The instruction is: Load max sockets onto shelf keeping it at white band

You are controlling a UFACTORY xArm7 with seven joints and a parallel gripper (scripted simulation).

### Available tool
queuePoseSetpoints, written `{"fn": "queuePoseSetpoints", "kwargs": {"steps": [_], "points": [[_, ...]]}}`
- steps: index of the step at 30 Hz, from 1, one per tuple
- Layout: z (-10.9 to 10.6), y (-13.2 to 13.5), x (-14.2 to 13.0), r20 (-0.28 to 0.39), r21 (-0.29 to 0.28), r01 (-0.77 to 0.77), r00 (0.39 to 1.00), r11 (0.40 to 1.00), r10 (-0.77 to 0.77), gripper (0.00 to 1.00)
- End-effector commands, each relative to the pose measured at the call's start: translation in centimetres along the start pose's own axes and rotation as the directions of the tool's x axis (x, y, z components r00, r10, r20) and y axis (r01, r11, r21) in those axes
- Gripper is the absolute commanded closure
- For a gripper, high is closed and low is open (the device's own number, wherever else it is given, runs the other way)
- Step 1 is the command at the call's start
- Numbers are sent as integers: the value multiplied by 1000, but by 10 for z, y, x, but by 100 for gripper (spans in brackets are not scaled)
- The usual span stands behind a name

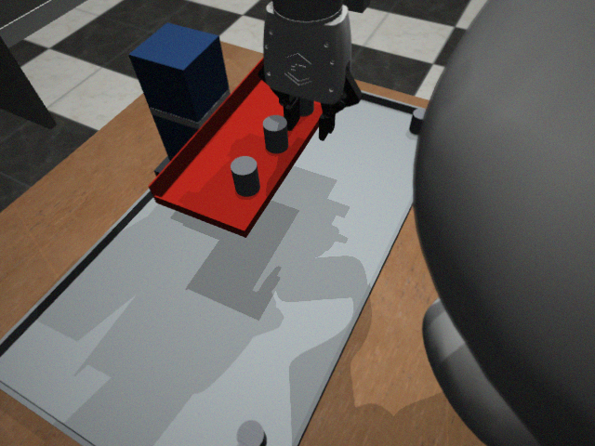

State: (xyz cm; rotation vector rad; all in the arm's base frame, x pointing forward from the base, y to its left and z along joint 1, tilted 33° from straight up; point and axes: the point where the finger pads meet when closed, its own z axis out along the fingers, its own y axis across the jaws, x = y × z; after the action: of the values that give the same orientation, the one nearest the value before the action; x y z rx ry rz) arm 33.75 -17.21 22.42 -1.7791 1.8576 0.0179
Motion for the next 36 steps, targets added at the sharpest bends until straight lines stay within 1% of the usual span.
{"fn": "queuePoseSetpoints", "kwargs": {"steps": [1, 13, 27, 29, 36], "points": [[-2, -1, 1, -3, 3, 0, 1000, 1000, 0, 53], [-11, -1, 1, -3, 3, 0, 1000, 1000, 0, 53], [-49, -1, 1, -3, 3, 0, 1000, 1000, 0, 53], [-49, -1, 1, -3, 3, 0, 1000, 1000, 0, 53], [-66, -1, 1, -3, 3, 0, 1000, 1000, 0, 53]]}}
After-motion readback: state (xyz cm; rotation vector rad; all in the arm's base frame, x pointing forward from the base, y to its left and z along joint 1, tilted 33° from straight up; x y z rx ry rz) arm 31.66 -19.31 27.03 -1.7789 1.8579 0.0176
